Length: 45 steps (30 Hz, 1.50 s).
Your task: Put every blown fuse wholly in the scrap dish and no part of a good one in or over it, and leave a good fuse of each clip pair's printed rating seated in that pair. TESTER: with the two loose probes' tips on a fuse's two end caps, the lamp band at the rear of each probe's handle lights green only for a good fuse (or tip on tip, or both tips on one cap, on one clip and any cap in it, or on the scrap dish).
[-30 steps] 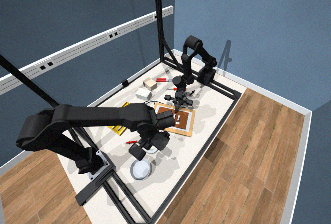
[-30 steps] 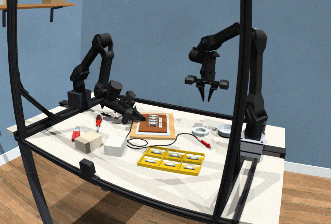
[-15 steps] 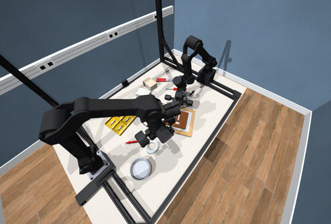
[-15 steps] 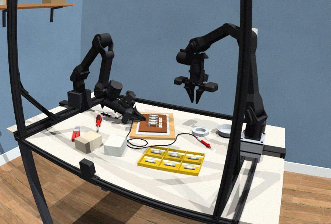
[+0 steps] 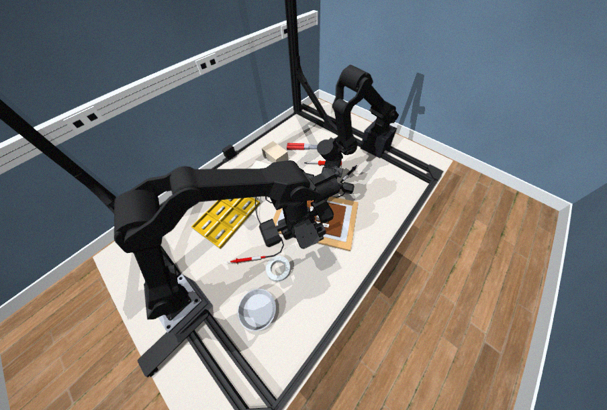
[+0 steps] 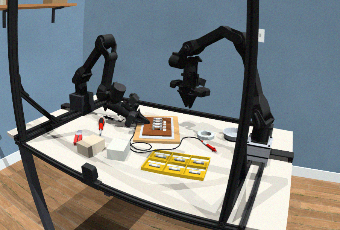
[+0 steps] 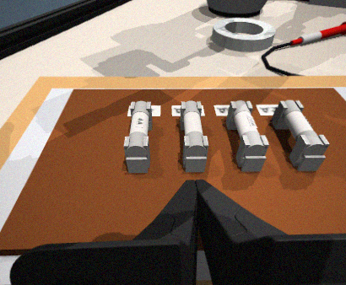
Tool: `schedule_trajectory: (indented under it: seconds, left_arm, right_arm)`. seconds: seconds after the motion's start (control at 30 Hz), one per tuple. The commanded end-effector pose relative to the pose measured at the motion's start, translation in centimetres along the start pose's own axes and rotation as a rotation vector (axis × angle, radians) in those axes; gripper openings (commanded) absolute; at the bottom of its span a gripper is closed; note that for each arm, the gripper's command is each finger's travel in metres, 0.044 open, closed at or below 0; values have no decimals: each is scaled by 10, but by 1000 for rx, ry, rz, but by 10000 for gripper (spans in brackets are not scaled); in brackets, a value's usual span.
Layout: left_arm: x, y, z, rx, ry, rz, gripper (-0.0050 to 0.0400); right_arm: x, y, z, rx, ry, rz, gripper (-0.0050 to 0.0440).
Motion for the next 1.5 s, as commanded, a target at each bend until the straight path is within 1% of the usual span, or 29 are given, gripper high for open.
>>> schedule_trajectory:
  seconds: [0.0,0.3,0.37,0.87,0.93,1.17,1.37,1.4,1.47]
  left_arm:
    - [-29,11,2,17,92,-53,-50]
    - [-29,13,1,17,92,-53,-50]
    - [-29,13,1,17,92,-53,-50]
    - [-29,15,0,17,92,-53,-50]
    - [-29,15,0,17,92,-53,-50]
    - [-29,16,-1,17,92,-53,-50]
    - [-28,17,-1,18,92,-53,-50]
    - [-28,18,-1,18,92,-53,-50]
    - [-28,18,-1,19,92,-53,-50]
  right_arm:
    - [-12,14,1,11,0,-74,90]
    - [-36,38,-8,11,2,-254,90]
    - [-36,38,-8,11,2,-254,90]
    - [-75,77,-23,11,6,-554,90]
    - [-75,77,-23,11,6,-554,90]
    - [-94,96,-30,11,7,-694,90]
    - [-93,98,-30,11,8,-712,90]
    - [-93,96,-25,17,15,-707,90]
    - [-93,96,-25,17,15,-707,90]
Point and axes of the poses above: on each arm, the point midway between the two fingers, 35 mm back from their tips, its own z axis back along the fingers, its own y axis across the jaws, x = y × z, the point moved 4 cm from there along z, back along the fingers, and after that the axes turned 9 degrees about -z, right-handed, at the moved point
